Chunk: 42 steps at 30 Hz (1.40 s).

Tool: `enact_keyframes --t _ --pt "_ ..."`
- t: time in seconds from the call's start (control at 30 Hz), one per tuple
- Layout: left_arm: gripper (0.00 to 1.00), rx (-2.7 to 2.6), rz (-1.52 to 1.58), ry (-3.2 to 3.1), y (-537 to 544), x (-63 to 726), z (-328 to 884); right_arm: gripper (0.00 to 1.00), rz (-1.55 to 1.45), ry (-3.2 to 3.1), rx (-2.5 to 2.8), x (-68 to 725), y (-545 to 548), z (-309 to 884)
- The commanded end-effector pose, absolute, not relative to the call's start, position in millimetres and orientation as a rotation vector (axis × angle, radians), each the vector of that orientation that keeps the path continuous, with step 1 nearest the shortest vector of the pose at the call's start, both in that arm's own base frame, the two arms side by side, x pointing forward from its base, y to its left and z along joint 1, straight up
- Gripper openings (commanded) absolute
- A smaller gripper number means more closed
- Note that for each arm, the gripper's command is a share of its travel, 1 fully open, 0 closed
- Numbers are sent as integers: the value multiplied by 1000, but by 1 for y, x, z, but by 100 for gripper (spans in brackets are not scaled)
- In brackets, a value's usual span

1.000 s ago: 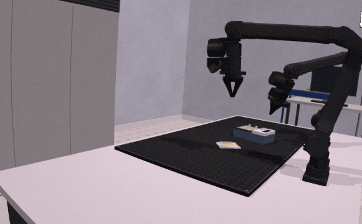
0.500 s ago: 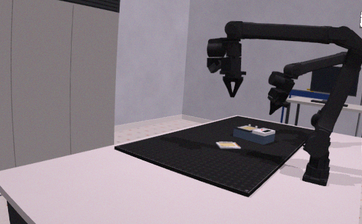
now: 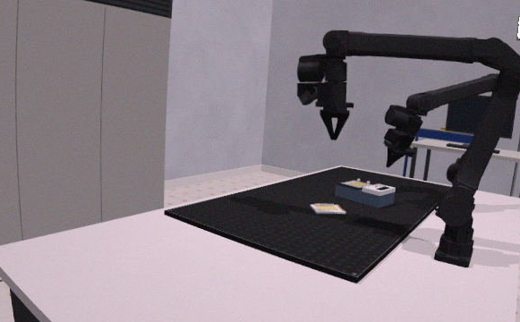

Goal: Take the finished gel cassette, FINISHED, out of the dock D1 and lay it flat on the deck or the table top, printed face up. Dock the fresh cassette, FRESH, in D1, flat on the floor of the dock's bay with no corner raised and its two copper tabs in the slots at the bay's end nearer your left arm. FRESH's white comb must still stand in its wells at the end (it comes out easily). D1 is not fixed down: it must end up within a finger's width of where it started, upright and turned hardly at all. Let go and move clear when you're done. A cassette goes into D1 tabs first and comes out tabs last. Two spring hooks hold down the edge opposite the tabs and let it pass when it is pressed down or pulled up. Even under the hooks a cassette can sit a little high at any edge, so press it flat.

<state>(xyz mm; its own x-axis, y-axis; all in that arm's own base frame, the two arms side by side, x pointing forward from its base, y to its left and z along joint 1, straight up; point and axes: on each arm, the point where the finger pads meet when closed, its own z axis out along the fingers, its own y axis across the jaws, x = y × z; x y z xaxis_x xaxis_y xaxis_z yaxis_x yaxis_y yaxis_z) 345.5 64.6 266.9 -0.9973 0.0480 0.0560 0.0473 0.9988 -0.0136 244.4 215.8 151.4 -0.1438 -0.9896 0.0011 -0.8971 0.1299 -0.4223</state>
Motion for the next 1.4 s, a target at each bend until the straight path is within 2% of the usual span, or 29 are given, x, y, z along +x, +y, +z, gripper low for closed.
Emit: enact_keyframes --t 0.0,1.37 --pt "0 -58 0 -3141 67 353 293 0 -478 2148 -1837 245 215 144" --pt "0 -58 0 -3141 67 353 293 0 -478 2149 -1836 245 215 94"
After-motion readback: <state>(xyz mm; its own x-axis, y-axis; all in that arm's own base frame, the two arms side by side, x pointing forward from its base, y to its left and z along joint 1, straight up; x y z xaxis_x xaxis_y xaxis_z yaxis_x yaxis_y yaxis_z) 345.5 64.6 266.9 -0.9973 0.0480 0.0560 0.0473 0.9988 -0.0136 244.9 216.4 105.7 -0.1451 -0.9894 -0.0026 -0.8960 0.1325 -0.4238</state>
